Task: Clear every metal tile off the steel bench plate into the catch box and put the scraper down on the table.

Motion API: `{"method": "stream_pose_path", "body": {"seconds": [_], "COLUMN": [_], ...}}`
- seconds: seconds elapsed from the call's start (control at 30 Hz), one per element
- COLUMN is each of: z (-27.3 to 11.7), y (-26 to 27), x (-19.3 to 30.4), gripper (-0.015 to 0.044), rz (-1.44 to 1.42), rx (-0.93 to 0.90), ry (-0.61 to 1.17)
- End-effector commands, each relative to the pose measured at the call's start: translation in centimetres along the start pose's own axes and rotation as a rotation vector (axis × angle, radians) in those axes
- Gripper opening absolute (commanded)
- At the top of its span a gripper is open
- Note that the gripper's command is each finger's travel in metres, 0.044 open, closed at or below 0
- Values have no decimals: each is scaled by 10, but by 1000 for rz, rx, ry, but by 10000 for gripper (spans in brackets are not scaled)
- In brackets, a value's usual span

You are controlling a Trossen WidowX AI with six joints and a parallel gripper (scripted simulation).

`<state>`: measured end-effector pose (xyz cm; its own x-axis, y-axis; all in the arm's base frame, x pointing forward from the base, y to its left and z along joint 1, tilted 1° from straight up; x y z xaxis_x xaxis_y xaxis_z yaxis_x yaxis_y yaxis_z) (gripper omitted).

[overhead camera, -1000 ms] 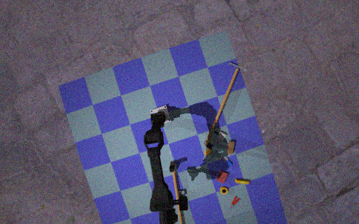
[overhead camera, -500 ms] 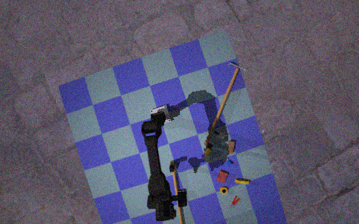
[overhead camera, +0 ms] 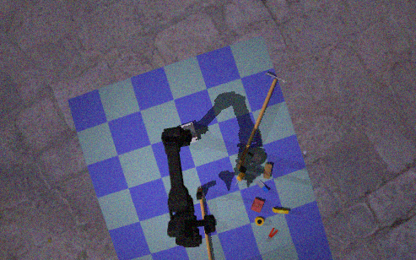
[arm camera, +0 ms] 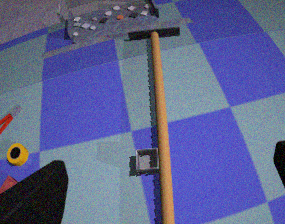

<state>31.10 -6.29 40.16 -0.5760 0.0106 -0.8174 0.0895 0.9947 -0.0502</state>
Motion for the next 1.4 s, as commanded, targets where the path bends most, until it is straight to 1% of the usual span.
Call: {"method": "stream_pose_path", "body": {"seconds": [0.0,0.7,1.37], "z": [-13,-72,-117], "y": [1,9,17], "x": [3,28,62], "gripper": [440,440,440], "rz": [-11,-58,-106], "rx": [-3,-3,3], "ry": [-36,-200,-356]}}
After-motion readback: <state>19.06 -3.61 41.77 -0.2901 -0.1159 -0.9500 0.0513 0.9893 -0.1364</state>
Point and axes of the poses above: the point midway between the two fingers, 35 mm back from their tips, its own z axis out along the fingers, its own y axis across the jaws, x = y × z, the point moved 9 cm from there along -z, back along the fingers, and after that the axes turned 11 degrees about -z, right-handed, at the moved point
